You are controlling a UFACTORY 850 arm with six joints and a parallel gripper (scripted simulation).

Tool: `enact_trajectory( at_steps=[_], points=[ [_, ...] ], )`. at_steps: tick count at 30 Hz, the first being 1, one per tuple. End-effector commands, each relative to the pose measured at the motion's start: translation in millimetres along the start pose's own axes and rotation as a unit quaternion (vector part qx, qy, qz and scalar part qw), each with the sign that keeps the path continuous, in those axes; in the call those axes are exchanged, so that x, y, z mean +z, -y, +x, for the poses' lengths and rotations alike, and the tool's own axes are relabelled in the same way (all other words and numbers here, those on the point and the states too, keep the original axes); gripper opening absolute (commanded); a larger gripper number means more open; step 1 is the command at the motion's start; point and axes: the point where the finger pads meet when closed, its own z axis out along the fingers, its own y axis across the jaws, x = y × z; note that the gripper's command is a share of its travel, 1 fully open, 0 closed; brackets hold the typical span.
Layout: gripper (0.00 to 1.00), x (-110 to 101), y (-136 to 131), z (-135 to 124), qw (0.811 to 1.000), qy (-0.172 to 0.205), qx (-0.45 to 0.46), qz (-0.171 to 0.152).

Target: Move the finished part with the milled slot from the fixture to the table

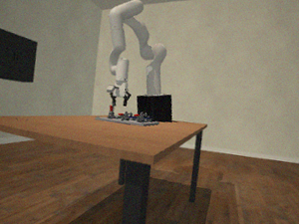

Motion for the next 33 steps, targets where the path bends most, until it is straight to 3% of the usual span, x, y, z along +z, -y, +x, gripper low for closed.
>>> enact_trajectory(
  at_steps=[1, 15, 33],
  points=[
    [1.0, 13.1, -0.1, 0.5, 1.0, 0.0, 0.0, 0.0],
    [1.0, 41.4, -0.1, 0.5, 1.0, 0.0, 0.0, 0.0],
    [1.0, 43.7, -0.1, 0.5, 1.0, 0.0, 0.0, 0.0]
  ],
)
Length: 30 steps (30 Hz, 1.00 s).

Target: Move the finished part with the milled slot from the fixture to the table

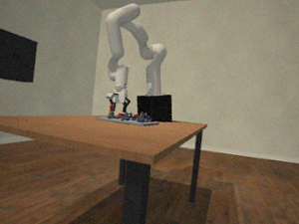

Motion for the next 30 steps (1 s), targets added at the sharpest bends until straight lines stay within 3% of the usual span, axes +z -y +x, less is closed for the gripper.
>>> enact_trajectory(
  at_steps=[1, 30],
  points=[
    [1.0, -0.2, -0.1, 0.5, 1.0, 0.0, 0.0, 0.0],
    [1.0, 16.1, -0.1, 0.8, 1.0, 0.0, 0.0, 0.0]
  ],
)
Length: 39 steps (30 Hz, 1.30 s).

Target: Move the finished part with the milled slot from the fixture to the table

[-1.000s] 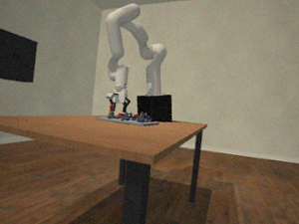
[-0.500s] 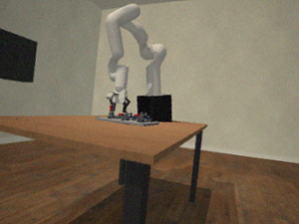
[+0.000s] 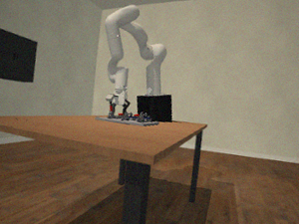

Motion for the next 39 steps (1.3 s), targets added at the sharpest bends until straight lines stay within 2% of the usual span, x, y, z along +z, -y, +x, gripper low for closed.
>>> enact_trajectory(
  at_steps=[1, 13, 34, 35, 39],
  points=[
    [1.0, 3.4, -0.2, 0.7, 1.0, -0.001, 0.0, 0.0],
    [1.0, 12.3, -0.2, 0.9, 1.0, -0.001, 0.0, 0.0],
    [1.0, 13.1, -0.2, 0.9, 1.0, -0.001, 0.0, 0.0],
    [0.0, 13.1, -0.1, 0.9, 1.0, -0.001, 0.0, 0.0],
    [0.0, 13.1, -0.1, 0.9, 1.0, -0.001, 0.0, 0.0]
  ],
)
